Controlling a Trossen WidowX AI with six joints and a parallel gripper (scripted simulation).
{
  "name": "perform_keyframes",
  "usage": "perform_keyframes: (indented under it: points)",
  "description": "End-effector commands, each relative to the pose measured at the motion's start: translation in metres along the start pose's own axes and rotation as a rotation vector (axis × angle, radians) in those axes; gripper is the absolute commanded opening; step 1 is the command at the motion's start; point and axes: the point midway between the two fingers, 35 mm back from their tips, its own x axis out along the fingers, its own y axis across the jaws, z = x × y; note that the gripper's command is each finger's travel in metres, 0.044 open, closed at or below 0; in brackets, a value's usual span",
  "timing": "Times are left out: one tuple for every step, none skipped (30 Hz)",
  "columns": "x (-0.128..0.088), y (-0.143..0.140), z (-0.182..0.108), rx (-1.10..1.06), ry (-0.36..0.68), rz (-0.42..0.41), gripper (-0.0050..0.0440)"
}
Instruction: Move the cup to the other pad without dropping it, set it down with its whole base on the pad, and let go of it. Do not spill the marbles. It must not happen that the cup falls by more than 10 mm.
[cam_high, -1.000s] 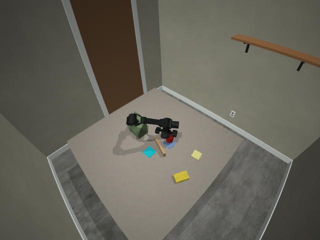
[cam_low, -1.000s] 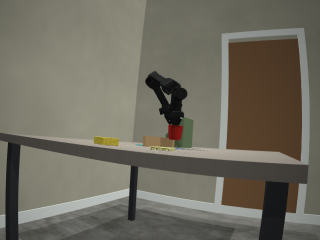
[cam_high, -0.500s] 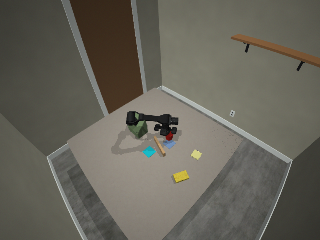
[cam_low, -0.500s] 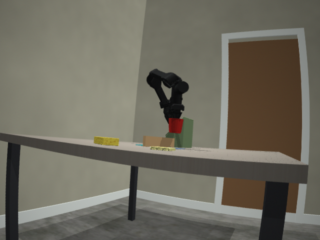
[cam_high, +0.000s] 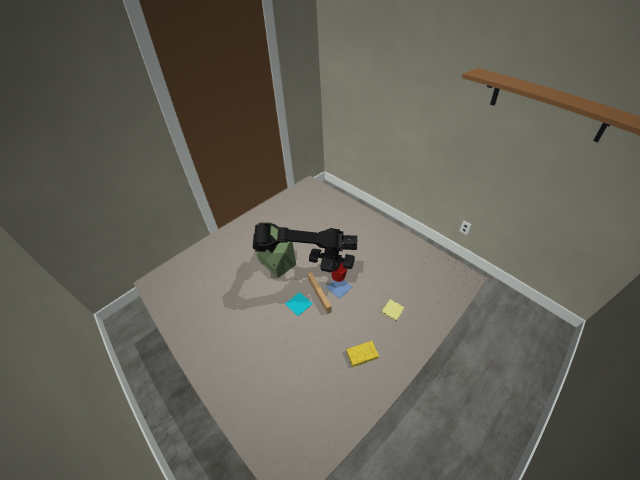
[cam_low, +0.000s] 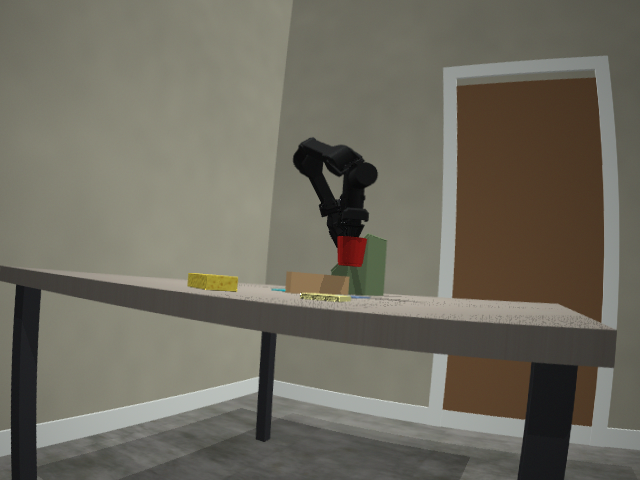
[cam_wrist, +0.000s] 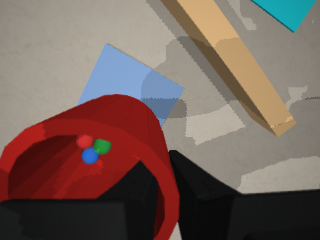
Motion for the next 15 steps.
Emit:
perform_keyframes:
  points:
    - [-0.005, 0.003, 0.003, 0.012, 0.002, 0.017, 0.0]
    - [-0.005, 0.002, 0.003, 0.012, 0.003, 0.017, 0.0]
    - [-0.005, 0.002, 0.004, 0.012, 0.003, 0.017, 0.0]
    - [-0.005, 0.001, 0.004, 0.012, 0.003, 0.017, 0.0]
    - [-0.005, 0.0, 0.005, 0.012, 0.003, 0.017, 0.0]
    - [-0.005, -0.001, 0.006, 0.013, 0.003, 0.018, 0.0]
    - [-0.005, -0.002, 0.007, 0.013, 0.004, 0.018, 0.0]
    - [-0.005, -0.002, 0.007, 0.013, 0.004, 0.018, 0.0]
    - [-0.005, -0.002, 0.007, 0.013, 0.004, 0.018, 0.0]
    - [-0.005, -0.003, 0.008, 0.014, 0.004, 0.018, 0.0]
    - [-0.005, -0.005, 0.01, 0.014, 0.004, 0.018, 0.0]
    - [-0.005, -0.006, 0.011, 0.014, 0.004, 0.018, 0.0]
    - [-0.005, -0.008, 0.012, 0.015, 0.005, 0.019, 0.0]
    - [-0.005, -0.009, 0.013, 0.015, 0.005, 0.019, 0.0]
    - [-0.005, -0.011, 0.015, 0.015, 0.005, 0.019, 0.0]
